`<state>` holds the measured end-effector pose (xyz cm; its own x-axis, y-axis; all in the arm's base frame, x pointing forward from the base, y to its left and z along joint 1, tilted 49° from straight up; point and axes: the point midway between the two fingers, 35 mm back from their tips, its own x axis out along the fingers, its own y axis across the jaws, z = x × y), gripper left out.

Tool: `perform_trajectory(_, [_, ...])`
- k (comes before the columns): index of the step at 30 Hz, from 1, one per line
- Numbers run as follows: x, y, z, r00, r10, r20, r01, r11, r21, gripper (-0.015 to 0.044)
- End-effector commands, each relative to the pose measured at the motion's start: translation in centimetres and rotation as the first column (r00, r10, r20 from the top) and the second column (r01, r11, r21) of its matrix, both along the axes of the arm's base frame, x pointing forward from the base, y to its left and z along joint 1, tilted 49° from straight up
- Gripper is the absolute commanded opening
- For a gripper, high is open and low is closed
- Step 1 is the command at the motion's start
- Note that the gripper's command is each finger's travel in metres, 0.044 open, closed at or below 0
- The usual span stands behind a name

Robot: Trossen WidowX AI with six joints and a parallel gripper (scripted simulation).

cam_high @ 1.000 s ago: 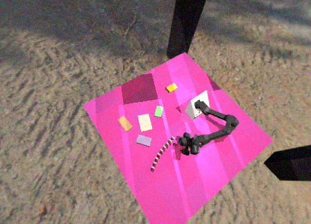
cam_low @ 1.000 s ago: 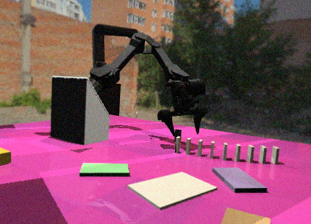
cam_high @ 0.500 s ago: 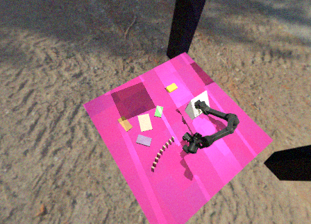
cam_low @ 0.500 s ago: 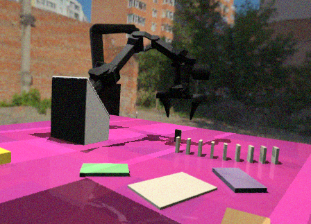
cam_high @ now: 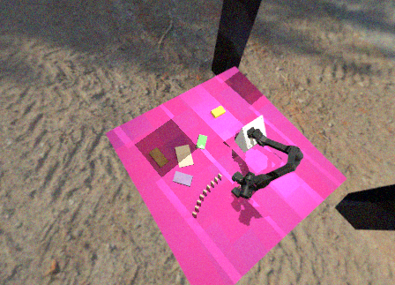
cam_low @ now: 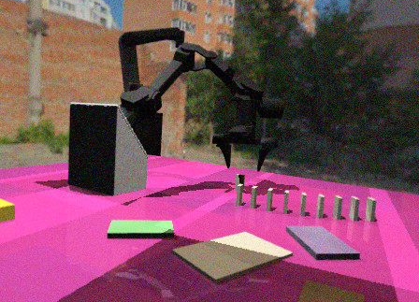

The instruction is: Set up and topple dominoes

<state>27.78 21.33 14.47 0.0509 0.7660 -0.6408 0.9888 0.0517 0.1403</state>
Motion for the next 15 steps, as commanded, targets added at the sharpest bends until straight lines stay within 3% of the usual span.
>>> perform_trajectory(1, [-0.3, 1.4, -2.1, 1.0, -0.007, -0.028, 0.007, 1.0, -0.008, 0.044])
perform_trajectory(15, [-0.3, 2.5, -3.0, 1.0, -0.007, -0.028, 0.007, 1.0, -0.006, 0.044])
